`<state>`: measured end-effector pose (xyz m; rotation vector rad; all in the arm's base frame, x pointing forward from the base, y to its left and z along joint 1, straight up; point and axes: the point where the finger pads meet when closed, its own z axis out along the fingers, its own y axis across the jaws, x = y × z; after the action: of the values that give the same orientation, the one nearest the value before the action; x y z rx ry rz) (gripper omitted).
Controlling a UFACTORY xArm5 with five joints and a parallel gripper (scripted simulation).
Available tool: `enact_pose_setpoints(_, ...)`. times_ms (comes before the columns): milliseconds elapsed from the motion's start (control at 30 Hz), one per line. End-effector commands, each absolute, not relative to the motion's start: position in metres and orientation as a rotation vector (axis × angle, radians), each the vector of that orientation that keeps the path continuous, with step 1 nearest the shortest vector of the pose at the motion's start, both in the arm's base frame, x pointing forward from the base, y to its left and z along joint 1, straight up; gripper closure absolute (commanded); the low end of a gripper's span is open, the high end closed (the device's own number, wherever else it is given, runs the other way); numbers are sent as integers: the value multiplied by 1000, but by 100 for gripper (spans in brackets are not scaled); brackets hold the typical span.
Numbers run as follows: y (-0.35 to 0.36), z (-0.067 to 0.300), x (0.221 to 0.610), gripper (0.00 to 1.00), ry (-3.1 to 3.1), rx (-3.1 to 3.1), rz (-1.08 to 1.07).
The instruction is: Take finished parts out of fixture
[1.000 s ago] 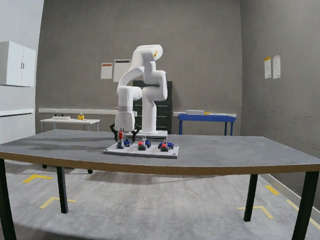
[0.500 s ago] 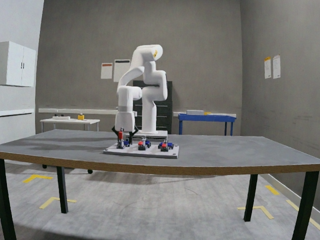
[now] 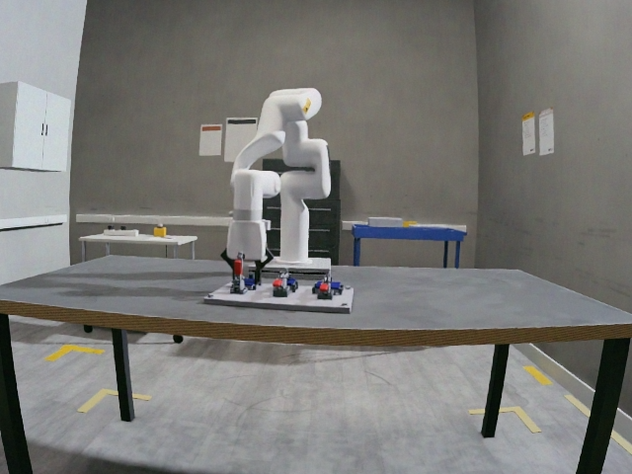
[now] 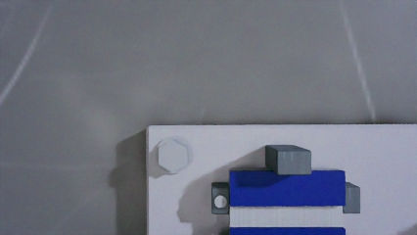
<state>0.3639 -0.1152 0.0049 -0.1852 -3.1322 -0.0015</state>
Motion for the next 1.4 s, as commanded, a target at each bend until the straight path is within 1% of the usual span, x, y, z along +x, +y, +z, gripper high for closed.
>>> enact_pose_setpoints(0,-116,6,365,100,-3135,-185,0)
enact_pose_setpoints(900,-116,9,365,100,-3135,-185,0)
enact_pose_setpoints(1367,-115,22,365,100,-3135,-185,0)
